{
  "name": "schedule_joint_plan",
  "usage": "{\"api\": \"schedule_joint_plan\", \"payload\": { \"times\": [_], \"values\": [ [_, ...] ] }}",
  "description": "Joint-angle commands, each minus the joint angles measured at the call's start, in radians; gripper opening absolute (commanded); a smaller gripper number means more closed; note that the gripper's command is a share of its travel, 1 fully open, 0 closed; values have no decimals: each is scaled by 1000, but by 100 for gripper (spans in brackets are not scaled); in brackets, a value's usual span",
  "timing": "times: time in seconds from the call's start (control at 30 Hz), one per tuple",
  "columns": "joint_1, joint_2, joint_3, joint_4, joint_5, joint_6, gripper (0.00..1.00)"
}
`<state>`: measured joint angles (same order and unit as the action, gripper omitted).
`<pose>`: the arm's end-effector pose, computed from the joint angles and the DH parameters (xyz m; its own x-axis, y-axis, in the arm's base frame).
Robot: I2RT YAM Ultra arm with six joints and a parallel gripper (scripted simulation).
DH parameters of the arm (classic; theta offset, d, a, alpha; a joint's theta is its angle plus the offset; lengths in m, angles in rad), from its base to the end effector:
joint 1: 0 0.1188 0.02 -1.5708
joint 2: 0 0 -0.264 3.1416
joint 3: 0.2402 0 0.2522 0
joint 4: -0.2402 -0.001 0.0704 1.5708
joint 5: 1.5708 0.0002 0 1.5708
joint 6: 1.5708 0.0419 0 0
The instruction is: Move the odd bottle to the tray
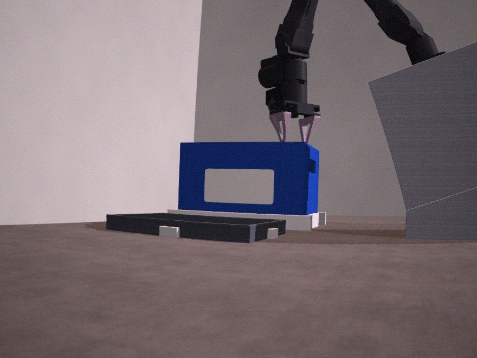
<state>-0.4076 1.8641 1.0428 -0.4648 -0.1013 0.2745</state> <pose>0.3128 -0.1293 0.1255 -0.7483 0.6169 -0.2440 0.5934 0.7869 0.1695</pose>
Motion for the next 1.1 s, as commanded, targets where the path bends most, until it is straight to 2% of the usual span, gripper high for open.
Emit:
{"api": "schedule_joint_plan", "payload": {
  "times": [0.0, 0.6, 0.87, 0.93, 0.97, 1.07],
  "values": [
    [-7, -29, -1, 8, 6, -3, 61],
    [-6, -28, -2, 17, 6, -2, 61],
    [-2, 17, -15, 28, 7, 1, 61],
    [-2, 17, -15, 28, 7, 1, 61],
    [-1, -15, -16, 31, 7, 1, 61],
    [2, 12, 4, 39, 8, 4, 61]
  ]
}}
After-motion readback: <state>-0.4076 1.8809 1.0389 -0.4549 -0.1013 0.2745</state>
